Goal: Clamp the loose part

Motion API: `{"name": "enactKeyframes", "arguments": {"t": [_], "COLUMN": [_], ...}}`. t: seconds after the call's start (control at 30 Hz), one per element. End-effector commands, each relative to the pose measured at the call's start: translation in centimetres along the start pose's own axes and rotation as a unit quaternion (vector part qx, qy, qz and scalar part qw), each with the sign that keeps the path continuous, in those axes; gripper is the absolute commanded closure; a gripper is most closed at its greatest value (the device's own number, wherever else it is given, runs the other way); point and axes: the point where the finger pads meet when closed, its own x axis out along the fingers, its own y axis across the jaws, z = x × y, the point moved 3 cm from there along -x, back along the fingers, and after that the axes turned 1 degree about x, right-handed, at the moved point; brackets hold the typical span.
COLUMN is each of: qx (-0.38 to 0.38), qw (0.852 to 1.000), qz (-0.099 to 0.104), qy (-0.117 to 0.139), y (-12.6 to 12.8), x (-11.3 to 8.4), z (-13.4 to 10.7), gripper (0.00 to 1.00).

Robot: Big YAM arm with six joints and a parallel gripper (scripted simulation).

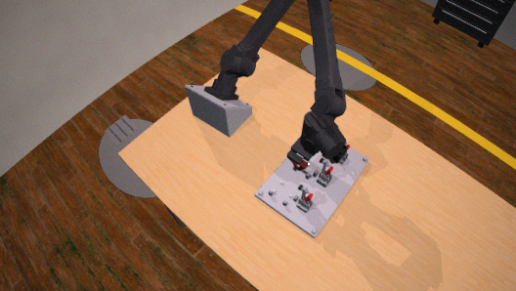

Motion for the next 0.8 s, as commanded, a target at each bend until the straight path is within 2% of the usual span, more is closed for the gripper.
{"name": "enactKeyframes", "arguments": {"t": [0.0, 0.1, 0.6, 0.63, 0.77], "qx": [-0.017, -0.023, -0.016, -0.016, -0.018], "qw": [1.000, 1.000, 1.000, 1.000, 1.000], "qz": [-0.008, -0.005, -0.005, -0.005, -0.009], "qy": [-0.022, -0.005, -0.009, -0.009, -0.023], "y": [0.0, 0.5, 0.1, 0.1, 0.0], "x": [-2.6, -1.3, -1.6, -1.6, -3.6], "z": [1.8, 1.7, 1.7, 1.7, 1.8], "gripper": [0.08, 0.08, 0.08, 0.55, 0.55]}}
